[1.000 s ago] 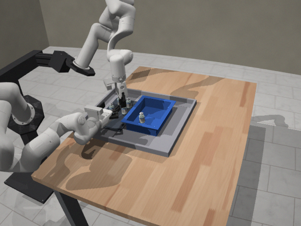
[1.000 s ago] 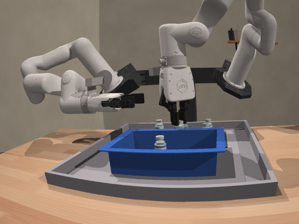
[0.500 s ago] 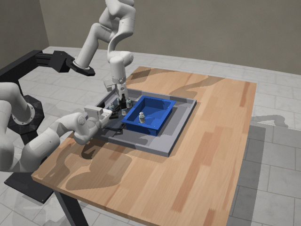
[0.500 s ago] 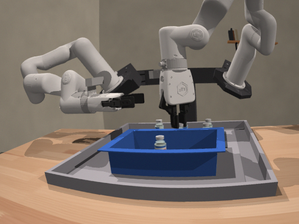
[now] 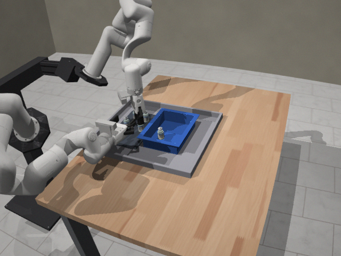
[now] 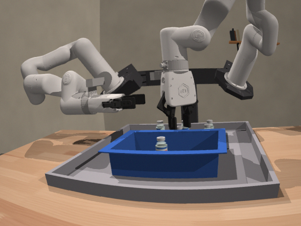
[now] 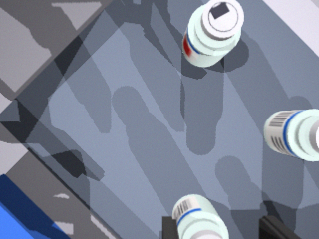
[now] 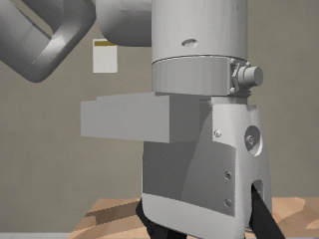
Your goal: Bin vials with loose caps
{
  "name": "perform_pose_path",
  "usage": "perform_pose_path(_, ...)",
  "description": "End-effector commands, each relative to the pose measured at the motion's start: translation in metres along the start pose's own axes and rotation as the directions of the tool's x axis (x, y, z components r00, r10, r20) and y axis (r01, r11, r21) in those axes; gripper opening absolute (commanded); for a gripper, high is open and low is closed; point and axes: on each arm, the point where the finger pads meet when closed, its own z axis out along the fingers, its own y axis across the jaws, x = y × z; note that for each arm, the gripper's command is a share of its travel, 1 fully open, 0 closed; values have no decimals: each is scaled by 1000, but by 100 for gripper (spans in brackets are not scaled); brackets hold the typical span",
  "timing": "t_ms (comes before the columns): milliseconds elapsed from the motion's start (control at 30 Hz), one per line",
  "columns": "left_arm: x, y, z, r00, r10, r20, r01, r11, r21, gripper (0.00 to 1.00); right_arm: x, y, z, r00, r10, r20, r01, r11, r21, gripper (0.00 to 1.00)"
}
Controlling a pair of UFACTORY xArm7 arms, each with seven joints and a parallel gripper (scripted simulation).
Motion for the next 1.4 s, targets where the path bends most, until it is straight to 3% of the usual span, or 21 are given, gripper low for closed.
perform_pose_path(0,1,-2,-2,1000,1,-1,-1,1000,5,50,2,0,1,1000,-3,-3,3,1000,1,100)
perform_pose_path(833,1,-2,-2,1000,1,-1,-1,1000,5,50,2,0,1,1000,-3,-3,3,1000,1,100)
perform_pose_path(1367,1,-2,-52,1000,-1,-1,1,1000,5,50,2,0,0,1000,-3,-3,3,1000,1,100)
